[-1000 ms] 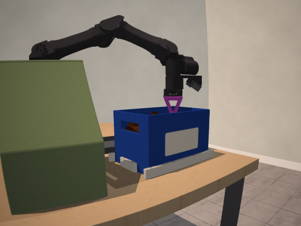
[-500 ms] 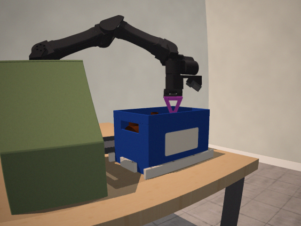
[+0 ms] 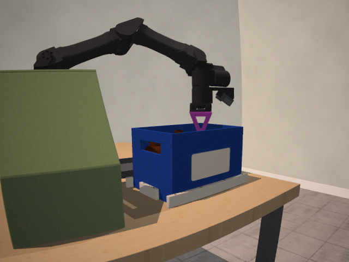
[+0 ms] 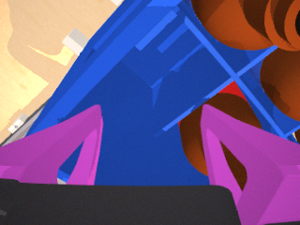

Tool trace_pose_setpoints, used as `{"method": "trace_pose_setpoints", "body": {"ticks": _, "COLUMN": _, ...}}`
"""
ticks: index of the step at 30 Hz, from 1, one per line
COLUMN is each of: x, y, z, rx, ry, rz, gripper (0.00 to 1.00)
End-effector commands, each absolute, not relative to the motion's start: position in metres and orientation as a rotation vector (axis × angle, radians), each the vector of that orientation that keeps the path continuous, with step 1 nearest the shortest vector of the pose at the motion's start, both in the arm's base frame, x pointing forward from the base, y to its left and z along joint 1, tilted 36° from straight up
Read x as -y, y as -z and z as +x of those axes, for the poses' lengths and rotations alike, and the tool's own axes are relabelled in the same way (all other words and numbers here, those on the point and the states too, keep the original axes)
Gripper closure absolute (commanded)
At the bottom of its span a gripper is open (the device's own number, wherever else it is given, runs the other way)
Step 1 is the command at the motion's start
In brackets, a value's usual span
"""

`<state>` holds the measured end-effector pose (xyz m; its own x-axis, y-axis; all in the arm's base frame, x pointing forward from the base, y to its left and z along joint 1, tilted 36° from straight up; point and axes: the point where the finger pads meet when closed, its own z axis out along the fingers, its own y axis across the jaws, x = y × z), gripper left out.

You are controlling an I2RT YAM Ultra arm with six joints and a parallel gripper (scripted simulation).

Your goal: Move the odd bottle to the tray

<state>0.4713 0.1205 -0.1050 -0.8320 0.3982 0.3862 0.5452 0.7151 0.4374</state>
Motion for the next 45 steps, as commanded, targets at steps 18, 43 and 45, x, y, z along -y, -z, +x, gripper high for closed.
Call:
{"method": "trace_pose_setpoints", "body": {"ticks": 18, "x": -0.111, "y": 0.1022, "z": 0.477, "rx": 2.666, "ry": 0.814, "rz": -0.781, "gripper": 1.0}}
{"method": "trace_pose_setpoints", "body": {"ticks": 43, "x": -0.111, "y": 0.1022, "z": 0.477, "rx": 2.666, "ry": 0.814, "rz": -0.781, "gripper": 1.0}}
{"method": "trace_pose_setpoints", "body": {"ticks": 45, "x": -0.111, "y": 0.1022, "z": 0.477, "rx": 2.666, "ry": 0.814, "rz": -0.781, "gripper": 1.0}}
